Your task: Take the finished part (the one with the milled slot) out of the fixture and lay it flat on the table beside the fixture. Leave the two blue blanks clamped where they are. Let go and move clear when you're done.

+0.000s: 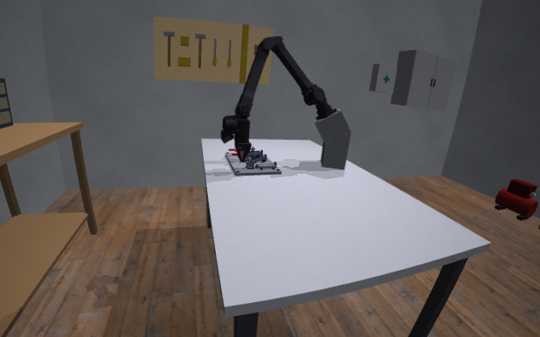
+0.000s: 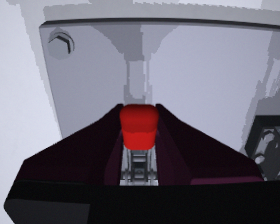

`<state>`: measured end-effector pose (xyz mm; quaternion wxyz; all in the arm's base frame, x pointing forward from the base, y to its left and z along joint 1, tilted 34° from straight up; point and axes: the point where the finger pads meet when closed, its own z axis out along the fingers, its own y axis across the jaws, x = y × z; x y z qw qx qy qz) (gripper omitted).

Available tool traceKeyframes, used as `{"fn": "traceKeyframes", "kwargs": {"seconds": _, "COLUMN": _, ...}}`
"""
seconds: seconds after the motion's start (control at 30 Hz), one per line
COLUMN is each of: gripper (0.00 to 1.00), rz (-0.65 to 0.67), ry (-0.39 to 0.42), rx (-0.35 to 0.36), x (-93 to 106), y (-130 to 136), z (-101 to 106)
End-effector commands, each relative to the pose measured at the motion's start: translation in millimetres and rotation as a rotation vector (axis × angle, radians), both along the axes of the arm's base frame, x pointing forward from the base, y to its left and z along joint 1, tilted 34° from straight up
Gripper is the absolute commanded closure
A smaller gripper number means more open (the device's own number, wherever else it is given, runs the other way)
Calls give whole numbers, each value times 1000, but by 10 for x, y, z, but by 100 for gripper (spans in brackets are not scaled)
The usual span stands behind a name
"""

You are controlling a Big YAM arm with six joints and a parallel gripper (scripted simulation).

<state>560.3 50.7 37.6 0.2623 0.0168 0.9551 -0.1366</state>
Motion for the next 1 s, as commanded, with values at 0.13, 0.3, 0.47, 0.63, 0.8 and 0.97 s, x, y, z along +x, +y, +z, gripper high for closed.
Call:
{"fn": "traceKeyframes", "kwargs": {"seconds": 0.13, "gripper": 100, "rz": 5, "ry": 4, "rx": 2, "x": -217, "y": 99, "z": 79}}
{"fn": "traceKeyframes", "kwargs": {"seconds": 0.3, "gripper": 100, "rz": 5, "ry": 4, "rx": 2, "x": -242, "y": 100, "z": 75}}
{"fn": "traceKeyframes", "kwargs": {"seconds": 0.47, "gripper": 100, "rz": 5, "ry": 4, "rx": 2, "x": -280, "y": 101, "z": 64}}
{"fn": "traceKeyframes", "kwargs": {"seconds": 0.63, "gripper": 100, "rz": 5, "ry": 5, "rx": 3, "x": -315, "y": 102, "z": 53}}
{"fn": "traceKeyframes", "kwargs": {"seconds": 0.8, "gripper": 100, "rz": 5, "ry": 5, "rx": 3, "x": -345, "y": 101, "z": 40}}
{"fn": "traceKeyframes", "kwargs": {"seconds": 0.97, "gripper": 100, "rz": 5, "ry": 5, "rx": 3, "x": -361, "y": 101, "z": 32}}
